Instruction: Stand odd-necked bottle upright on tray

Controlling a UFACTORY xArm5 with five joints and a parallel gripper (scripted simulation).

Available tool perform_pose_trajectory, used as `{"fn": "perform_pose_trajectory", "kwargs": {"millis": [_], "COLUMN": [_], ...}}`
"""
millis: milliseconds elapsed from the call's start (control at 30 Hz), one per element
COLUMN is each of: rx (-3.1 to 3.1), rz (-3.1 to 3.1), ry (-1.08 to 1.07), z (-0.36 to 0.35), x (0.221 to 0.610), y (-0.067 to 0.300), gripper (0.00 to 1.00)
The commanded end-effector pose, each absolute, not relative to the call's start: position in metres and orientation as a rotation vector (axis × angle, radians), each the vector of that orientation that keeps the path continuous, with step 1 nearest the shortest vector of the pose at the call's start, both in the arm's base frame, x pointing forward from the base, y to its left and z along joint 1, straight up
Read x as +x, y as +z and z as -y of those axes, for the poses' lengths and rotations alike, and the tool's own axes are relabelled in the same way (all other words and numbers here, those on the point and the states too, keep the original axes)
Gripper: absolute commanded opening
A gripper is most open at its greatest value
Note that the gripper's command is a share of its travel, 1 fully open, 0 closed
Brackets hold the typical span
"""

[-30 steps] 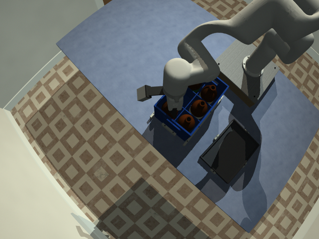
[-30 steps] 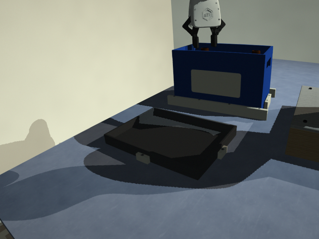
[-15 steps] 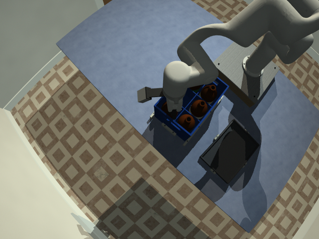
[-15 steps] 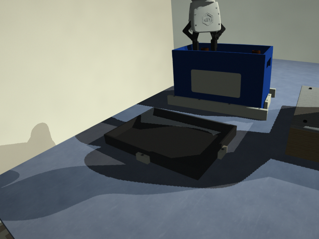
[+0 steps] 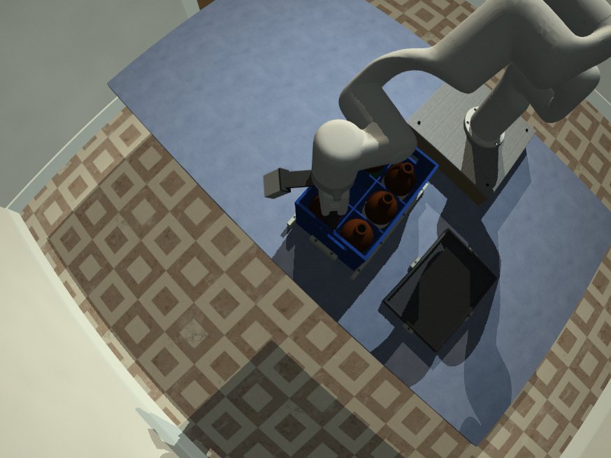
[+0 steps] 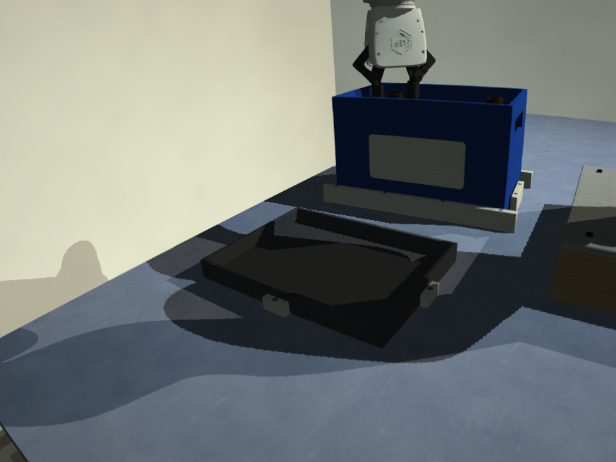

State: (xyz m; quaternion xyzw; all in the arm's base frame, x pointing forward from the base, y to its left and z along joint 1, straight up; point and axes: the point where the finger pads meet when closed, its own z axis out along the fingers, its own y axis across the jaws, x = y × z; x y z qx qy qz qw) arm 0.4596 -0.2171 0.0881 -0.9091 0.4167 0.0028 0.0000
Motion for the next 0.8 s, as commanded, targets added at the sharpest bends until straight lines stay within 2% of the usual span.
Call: {"fn": "perform_pose_trajectory", "kwargs": {"millis": [0, 500, 533, 767], "rx": [-2.856, -2.856, -2.856, -2.856], "rz": [-1.309, -1.309, -1.309, -1.309], "ry": [0.002, 0.002, 0.002, 0.002], "z": [0.2177, 0.2177, 0.2177, 0.2177], "x": [0.4609, 0.4609, 0.4609, 0.4609], "y": [0.0892, 0.0891, 0.0891, 0.0891], "gripper": [0.65, 0.65, 0.00, 0.00]}}
